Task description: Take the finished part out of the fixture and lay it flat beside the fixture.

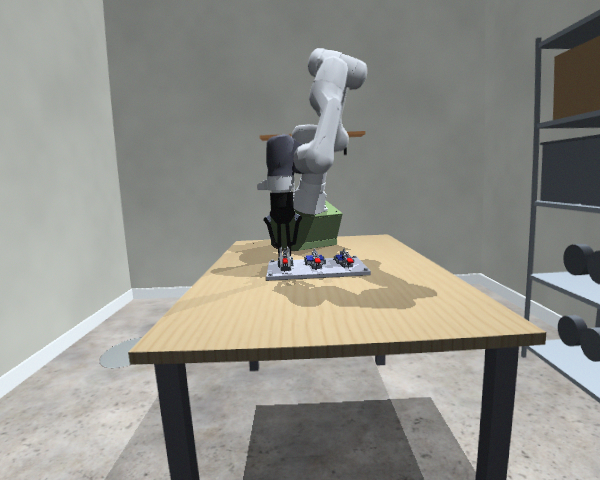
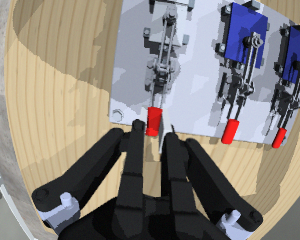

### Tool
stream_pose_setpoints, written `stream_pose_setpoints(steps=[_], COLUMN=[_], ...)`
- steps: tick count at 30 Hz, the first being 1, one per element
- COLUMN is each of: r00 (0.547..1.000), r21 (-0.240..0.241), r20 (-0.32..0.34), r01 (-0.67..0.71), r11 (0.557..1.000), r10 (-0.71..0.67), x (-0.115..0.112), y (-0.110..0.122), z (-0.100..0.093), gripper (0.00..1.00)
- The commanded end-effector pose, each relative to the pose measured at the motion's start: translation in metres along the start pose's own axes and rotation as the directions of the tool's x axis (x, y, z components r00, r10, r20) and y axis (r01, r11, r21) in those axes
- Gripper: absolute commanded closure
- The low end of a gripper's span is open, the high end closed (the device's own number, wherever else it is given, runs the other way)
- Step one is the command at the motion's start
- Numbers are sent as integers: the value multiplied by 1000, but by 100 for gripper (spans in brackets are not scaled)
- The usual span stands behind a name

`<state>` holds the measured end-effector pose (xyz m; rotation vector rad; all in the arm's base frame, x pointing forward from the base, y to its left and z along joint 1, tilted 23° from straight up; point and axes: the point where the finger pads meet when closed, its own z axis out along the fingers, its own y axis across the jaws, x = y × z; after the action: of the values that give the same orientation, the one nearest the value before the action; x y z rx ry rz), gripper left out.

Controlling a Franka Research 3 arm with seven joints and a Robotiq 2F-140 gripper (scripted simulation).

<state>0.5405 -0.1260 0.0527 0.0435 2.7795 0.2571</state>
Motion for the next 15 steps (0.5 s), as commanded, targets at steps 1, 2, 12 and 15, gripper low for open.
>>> stream_pose_setpoints(steps=[1,2,12,15], r00=[1000,1000,1000,1000], r21=[4,4,4,4], r20=[4,4,4,4], r01=[3,3,3,3], r11=[1000,1000,1000,1000], r10=[-3,-3,-3,-3], x=[-1,-1,-1,0], y=[-2,-2,-2,-2], z=[-1,-1,-3,-4], gripper=[100,100,100,100])
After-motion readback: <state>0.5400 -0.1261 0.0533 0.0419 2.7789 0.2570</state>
